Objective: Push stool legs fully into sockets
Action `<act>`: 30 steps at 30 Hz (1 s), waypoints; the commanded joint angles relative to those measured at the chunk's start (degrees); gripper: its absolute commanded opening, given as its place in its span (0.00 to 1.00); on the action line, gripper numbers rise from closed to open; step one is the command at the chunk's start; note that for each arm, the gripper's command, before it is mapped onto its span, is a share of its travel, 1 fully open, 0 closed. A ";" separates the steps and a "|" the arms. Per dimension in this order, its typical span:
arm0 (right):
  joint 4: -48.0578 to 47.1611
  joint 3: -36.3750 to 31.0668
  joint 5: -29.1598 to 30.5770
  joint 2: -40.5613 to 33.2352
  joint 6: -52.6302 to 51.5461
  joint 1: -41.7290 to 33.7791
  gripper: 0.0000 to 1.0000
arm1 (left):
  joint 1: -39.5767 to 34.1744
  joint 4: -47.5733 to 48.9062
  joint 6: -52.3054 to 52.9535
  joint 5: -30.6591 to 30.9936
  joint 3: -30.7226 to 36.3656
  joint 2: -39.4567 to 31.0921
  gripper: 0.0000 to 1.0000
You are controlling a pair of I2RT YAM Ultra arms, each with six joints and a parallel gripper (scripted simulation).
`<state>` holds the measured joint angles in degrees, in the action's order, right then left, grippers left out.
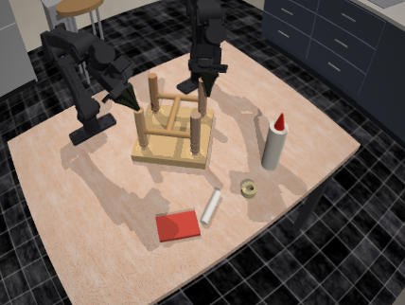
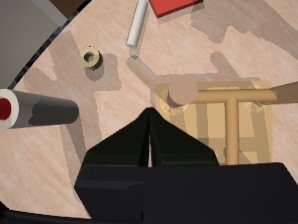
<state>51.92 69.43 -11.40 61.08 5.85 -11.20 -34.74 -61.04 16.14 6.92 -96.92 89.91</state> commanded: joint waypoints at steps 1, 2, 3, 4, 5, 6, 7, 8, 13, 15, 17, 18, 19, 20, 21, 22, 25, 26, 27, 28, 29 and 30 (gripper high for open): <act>11.39 5.92 4.58 2.72 -2.22 -3.77 0.00 | -2.54 -7.04 -7.16 -3.01 -5.21 3.79 0.00; 13.87 7.35 5.56 3.59 -2.59 -5.02 0.00 | -3.29 -8.90 -8.54 -3.84 -5.52 5.28 0.00; 16.31 8.80 6.64 4.52 -3.15 -6.29 0.00 | -3.90 -9.60 -9.99 -4.20 -9.06 6.33 0.00; 18.52 10.19 7.57 5.39 -3.53 -7.45 0.00 | -4.45 -10.78 -11.25 -4.65 -11.33 7.45 0.00; 20.45 11.52 8.37 6.28 -3.91 -8.56 0.00 | -4.97 -11.95 -12.31 -5.01 -13.42 8.63 0.00; 22.19 12.80 9.14 7.23 -4.46 -9.69 0.00 | -5.54 -13.44 -13.23 -5.52 -14.05 10.09 0.00; 23.77 13.97 9.78 8.06 -4.83 -10.68 0.00 | -6.06 -14.77 -14.05 -5.97 -14.60 11.41 0.00; 25.19 15.05 10.34 8.83 -5.17 -11.60 0.00 | -6.54 -15.94 -14.78 -6.35 -15.09 12.60 0.00; 28.82 17.93 11.78 10.83 -6.46 -14.07 0.00 | -7.37 -18.23 -16.67 -6.73 -22.46 14.75 0.00; 29.84 18.83 11.89 11.74 -6.40 -14.99 0.00 | -8.09 -19.21 -17.36 -7.06 -24.24 16.69 0.00; 30.52 19.52 12.10 11.73 -6.46 -15.75 0.00 | -8.64 -19.93 -17.71 -7.28 -25.77 16.47 0.00; 30.65 19.78 12.13 11.86 -6.51 -16.00 0.00 | -8.78 -20.14 -17.75 -7.33 -26.33 17.03 0.00; 30.48 19.95 12.09 11.99 -6.53 -16.17 0.00 | -8.86 -20.22 -17.70 -7.31 -26.73 17.30 0.00; 30.03 19.85 12.07 10.50 -6.41 -15.97 0.00 | -8.77 -20.23 -17.46 -7.39 -26.98 15.85 0.00; 28.97 19.76 11.81 9.67 -6.32 -15.78 0.00 | -8.53 -19.90 -16.97 -7.24 -26.90 14.93 0.00; 27.45 19.79 11.42 9.77 -6.01 -16.17 0.00 | -8.82 -19.48 -15.95 -7.09 -27.04 16.24 0.00; 27.46 19.89 11.05 10.22 -5.44 -15.82 0.00 | -8.87 -19.82 -15.83 -7.13 -27.18 17.27 0.00; 27.56 19.96 11.20 9.90 -5.34 -15.42 0.00 | -8.65 -19.90 -15.81 -7.21 -27.30 17.45 0.00; 27.56 19.98 11.20 9.90 -5.34 -15.42 0.00 | -8.66 -19.45 -15.82 -7.22 -27.41 16.46 0.00; 27.56 19.98 11.20 9.90 -5.34 -15.42 0.00 | -8.66 -19.45 -15.82 -7.22 -27.41 16.46 0.00; 27.56 19.98 11.20 9.90 -5.34 -15.42 0.00 | -8.66 -19.45 -15.82 -7.22 -27.41 16.46 0.00; 27.60 19.63 11.19 10.94 -5.43 -15.54 0.00 | -8.55 -19.11 -16.03 -7.12 -27.06 16.83 0.00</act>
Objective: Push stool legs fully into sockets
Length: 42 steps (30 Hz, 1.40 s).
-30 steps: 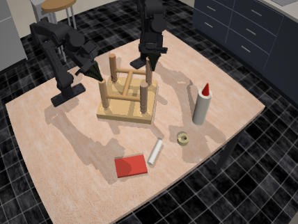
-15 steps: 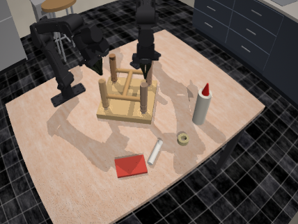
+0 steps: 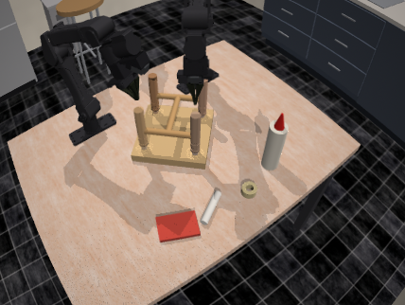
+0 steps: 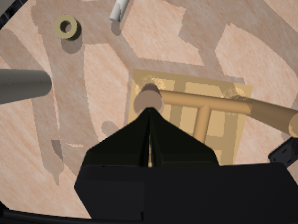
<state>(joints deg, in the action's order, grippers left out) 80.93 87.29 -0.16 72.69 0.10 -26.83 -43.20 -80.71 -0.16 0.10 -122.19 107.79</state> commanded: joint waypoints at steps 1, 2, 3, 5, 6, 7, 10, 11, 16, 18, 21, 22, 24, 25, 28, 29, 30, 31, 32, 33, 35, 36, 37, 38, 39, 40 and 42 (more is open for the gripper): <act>-1.35 2.02 0.13 -2.03 0.42 0.61 0.00 | 0.02 0.87 0.49 -0.46 -2.05 -1.25 0.00; -1.35 2.03 0.13 -2.03 0.42 0.61 0.00 | 0.02 0.87 0.49 -0.46 -2.05 -1.26 0.00; -1.35 2.03 0.13 -2.03 0.42 0.61 0.00 | 0.02 0.87 0.46 -0.45 -2.05 -1.26 0.00; -0.71 1.87 0.24 -2.04 0.46 0.61 0.00 | 0.24 0.76 0.46 -0.48 -1.99 -0.14 0.00; -0.71 1.87 0.21 -2.04 0.49 0.25 0.00 | 0.24 0.76 0.45 -0.42 -1.99 -0.14 0.00; 0.37 1.70 0.24 -2.02 0.53 0.27 0.00 | 0.46 0.70 0.47 -0.49 -1.83 0.79 0.00; 0.88 -0.30 0.33 -1.92 0.55 0.43 0.00 | 0.66 0.61 0.46 -0.52 -1.71 -0.61 0.00; 0.44 -0.29 0.31 -1.93 0.56 0.43 0.00 | 0.43 0.61 0.45 -0.50 -1.72 -0.61 0.00; 0.45 0.13 0.37 -1.73 0.56 0.56 0.00 | 0.55 0.42 0.45 -0.29 -0.69 0.01 0.00; -0.98 1.50 0.32 -1.96 0.54 0.54 0.00 | 0.15 1.07 0.44 -0.29 1.81 -1.97 0.00; -0.98 1.50 0.32 -1.96 0.54 0.54 0.00 | 0.14 2.32 0.44 -0.30 3.15 -2.32 0.00; -0.98 1.50 0.32 -1.96 0.54 0.54 0.00 | 0.13 2.73 0.43 -0.31 3.77 -2.61 0.00; -0.98 1.50 0.32 -1.97 0.54 0.54 0.00 | 0.13 3.60 0.43 -0.32 4.84 -3.26 0.00; -0.98 1.50 0.32 -1.96 0.54 0.54 0.00 | 0.13 4.03 0.43 -0.32 5.47 -3.44 0.00; -0.98 1.50 0.32 -1.96 0.54 0.54 0.00 | 0.12 5.42 0.42 -0.33 7.26 -3.58 0.00; -0.98 1.50 0.32 -1.96 0.54 0.54 0.00 | 0.12 5.85 0.42 -0.33 7.98 -3.74 0.00; -0.98 1.50 0.32 -1.96 0.54 0.54 0.00 | 0.12 6.39 0.42 -0.34 8.54 -4.09 0.00; -0.98 1.50 0.32 -1.96 0.54 0.54 0.00 | 0.12 6.61 0.42 -0.34 8.46 -4.25 0.00; -0.98 1.50 0.32 -1.96 0.54 0.54 0.00 | 0.12 6.61 0.42 -0.34 8.46 -4.25 0.00; -0.98 1.50 0.32 -1.96 0.54 0.54 0.00 | 0.12 6.61 0.42 -0.34 8.46 -4.25 0.00; -0.98 1.50 0.32 -1.96 0.54 0.54 0.00 | 0.12 7.51 0.42 -0.35 10.03 -4.57 0.00; -0.98 1.50 0.32 -1.96 0.54 0.54 0.00 | 0.12 7.93 0.42 -0.35 10.59 -4.69 0.00; -0.98 1.50 0.32 -1.96 0.54 0.54 0.00 | 0.12 8.36 0.42 -0.35 11.17 -4.82 0.00; -0.98 1.50 0.32 -1.96 0.54 0.54 0.00 | 0.12 8.81 0.42 -0.35 11.74 -5.02 0.00; -0.98 1.50 0.32 -1.96 0.54 0.54 0.00 | 0.12 9.24 0.42 -0.35 12.32 -5.17 0.00; -0.98 1.50 0.32 -1.96 0.54 0.54 0.00 | 0.12 9.43 0.42 -0.36 12.20 -5.28 0.00; -0.98 1.50 0.32 -1.96 0.54 0.54 0.00 | 0.12 9.60 0.42 -0.37 11.56 -5.98 0.00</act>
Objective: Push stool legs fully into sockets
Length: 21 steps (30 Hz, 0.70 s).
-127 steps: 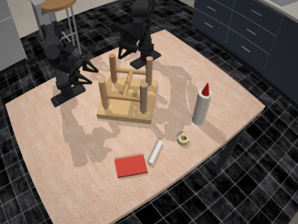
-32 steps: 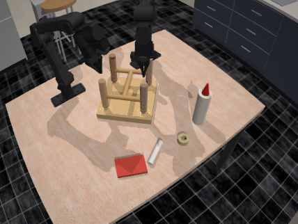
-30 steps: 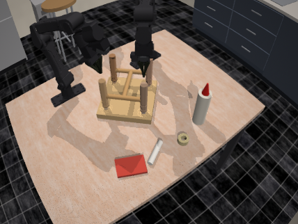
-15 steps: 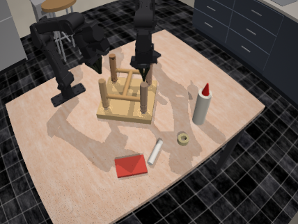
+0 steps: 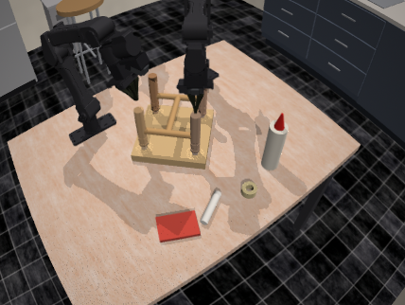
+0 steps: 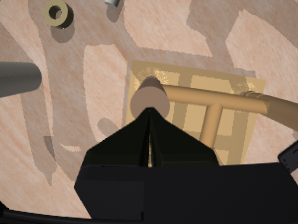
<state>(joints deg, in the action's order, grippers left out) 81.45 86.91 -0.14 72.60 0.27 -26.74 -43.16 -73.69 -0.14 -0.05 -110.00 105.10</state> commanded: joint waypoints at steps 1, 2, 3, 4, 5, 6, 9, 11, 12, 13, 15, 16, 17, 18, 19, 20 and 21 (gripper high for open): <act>-1.51 1.87 0.29 -1.88 0.37 0.46 0.00 | 0.07 2.65 0.39 -0.22 -1.26 -3.55 0.00; -1.51 1.87 0.29 -1.88 0.37 0.46 0.00 | 0.07 2.77 0.39 -0.23 -1.58 -3.63 0.00; -1.51 1.87 0.29 -1.88 0.37 0.46 0.00 | 0.07 2.77 0.39 -0.23 -1.69 -3.04 0.00; -1.51 1.87 0.29 -1.88 0.37 0.46 0.00 | 0.07 2.78 0.39 -0.23 -1.70 -3.02 0.00; -1.86 -1.47 0.27 -1.98 0.40 0.51 0.00 | 0.08 2.82 0.39 -0.23 -1.71 -2.98 0.00; -2.22 -1.52 0.28 -1.84 0.40 0.54 0.00 | 0.08 2.83 0.39 -0.23 -1.72 -2.97 0.00; -2.57 -1.08 0.21 -1.85 0.22 0.22 0.00 | 0.04 2.81 0.22 -0.16 -1.01 -2.84 0.00; -3.28 -2.96 0.32 -2.35 0.31 0.62 0.00 | 0.08 2.88 0.39 -0.23 -1.65 -3.54 0.00; -3.65 -3.49 0.33 -2.27 0.32 0.65 0.00 | 0.08 2.88 0.39 -0.23 -1.65 -3.54 0.00; -3.71 -2.91 0.33 -2.36 0.30 0.35 0.00 | 0.08 2.88 0.39 -0.23 -1.65 -3.54 0.00; -4.38 -4.48 0.19 -3.12 0.31 0.26 0.00 | 0.08 2.88 0.39 -0.23 -1.65 -3.53 0.00; -4.81 -4.98 0.17 -2.79 0.30 0.25 0.00 | 0.08 2.89 0.39 -0.23 -1.65 -3.53 0.00; -5.17 -5.31 0.19 -2.95 0.30 0.27 0.00 | 0.08 2.89 0.39 -0.23 -1.65 -3.53 0.00; -5.52 -5.90 0.20 -3.09 0.30 0.29 0.00 | 0.08 2.89 0.39 -0.23 -1.65 -3.53 0.00; -5.94 -6.37 0.19 -3.31 0.29 0.29 0.00 | 0.08 2.89 0.39 -0.23 -1.65 -3.53 0.00; -5.97 -5.87 0.20 -3.40 0.29 0.28 0.00 | 0.08 2.89 0.39 -0.23 -1.65 -3.53 0.00; -6.32 -6.72 0.21 -3.57 0.29 0.31 0.00 | 0.08 2.89 0.39 -0.23 -1.65 -3.53 0.00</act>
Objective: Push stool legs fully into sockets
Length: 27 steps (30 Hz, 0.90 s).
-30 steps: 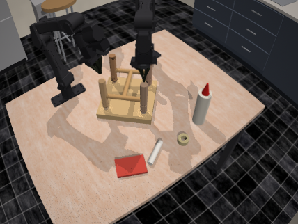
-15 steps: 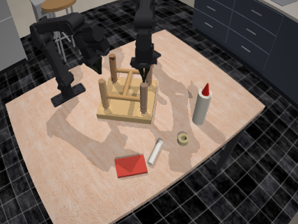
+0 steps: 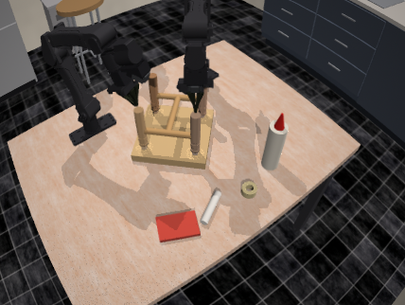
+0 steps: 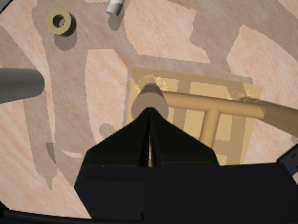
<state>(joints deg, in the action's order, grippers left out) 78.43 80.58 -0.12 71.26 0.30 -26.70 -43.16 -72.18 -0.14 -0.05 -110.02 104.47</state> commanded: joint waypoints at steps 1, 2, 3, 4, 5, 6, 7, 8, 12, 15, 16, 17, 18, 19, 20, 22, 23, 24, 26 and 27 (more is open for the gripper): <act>-3.74 -1.12 0.18 -2.49 0.26 0.27 0.00 | 0.08 1.38 0.39 -0.23 -1.63 -2.90 0.00; -4.12 -1.63 0.19 -2.47 0.26 0.30 0.00 | 0.08 1.38 0.39 -0.23 -1.63 -2.90 0.00; -4.12 -1.63 0.19 -2.47 0.26 0.30 0.00 | 0.08 1.38 0.39 -0.23 -1.63 -2.90 0.00; -4.12 -1.63 0.19 -2.47 0.26 0.30 0.00 | 0.08 1.38 0.39 -0.23 -1.63 -2.90 0.00; -4.50 -1.27 0.14 -2.74 0.17 0.12 0.00 | 0.08 1.38 0.39 -0.23 -1.63 -2.90 0.00; -4.89 -2.56 0.20 -3.19 0.25 0.33 0.00 | 0.08 1.38 0.39 -0.23 -1.63 -2.90 0.00; -5.27 -3.06 0.21 -2.94 0.25 0.36 0.00 | 0.08 1.38 0.39 -0.23 -1.63 -2.90 0.00; -5.33 -2.58 0.21 -3.01 0.25 0.36 0.00 | 0.08 1.38 0.39 -0.23 -1.63 -2.90 0.00; -5.43 -1.14 0.21 -3.23 0.22 0.34 0.00 | 0.08 1.38 0.39 -0.23 -1.63 -2.90 0.00; -5.54 -1.81 0.19 -3.36 0.22 0.35 0.00 | 0.08 1.38 0.39 -0.23 -1.63 -2.90 0.00; -5.55 -1.81 0.20 -3.52 0.21 0.35 0.00 | 0.02 -0.32 0.04 -0.02 0.73 0.41 0.00; -5.55 -1.82 0.20 -3.56 0.21 0.35 0.00 | 0.02 -0.39 0.04 -0.02 1.11 0.54 0.00; -5.56 -1.82 0.19 -3.52 0.22 0.35 0.00 | 0.02 0.76 0.04 -0.01 2.36 0.42 0.00; -3.05 -3.50 0.03 -0.75 0.03 0.02 0.00 | 0.02 -0.45 0.04 0.00 2.65 0.62 0.00; -3.05 -3.50 0.03 -0.75 0.03 0.02 0.00 | 0.02 -0.45 0.04 0.00 2.65 0.62 0.00; -5.36 -2.78 0.12 -2.50 0.15 0.15 0.00 | 0.06 1.68 0.21 -0.25 1.39 -1.84 0.00; -5.31 -2.00 0.20 -3.51 0.21 0.35 0.00 | 0.13 1.64 0.38 -0.29 0.36 -2.40 0.00; -2.80 -4.03 0.03 -0.65 0.03 0.02 0.00 | 0.02 0.10 0.04 -0.08 2.73 0.72 0.00; -2.77 -4.76 0.05 -0.56 0.03 0.02 0.00 | 0.02 -0.17 0.04 -0.06 3.44 0.99 0.00; -3.31 -5.71 0.05 -0.63 0.03 0.02 0.00 | 0.02 -0.89 0.04 -0.05 3.40 1.22 0.00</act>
<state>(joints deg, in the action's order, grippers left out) 75.31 76.34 -0.12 69.87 0.30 -26.70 -43.16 -71.50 -0.14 -0.12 -107.74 104.71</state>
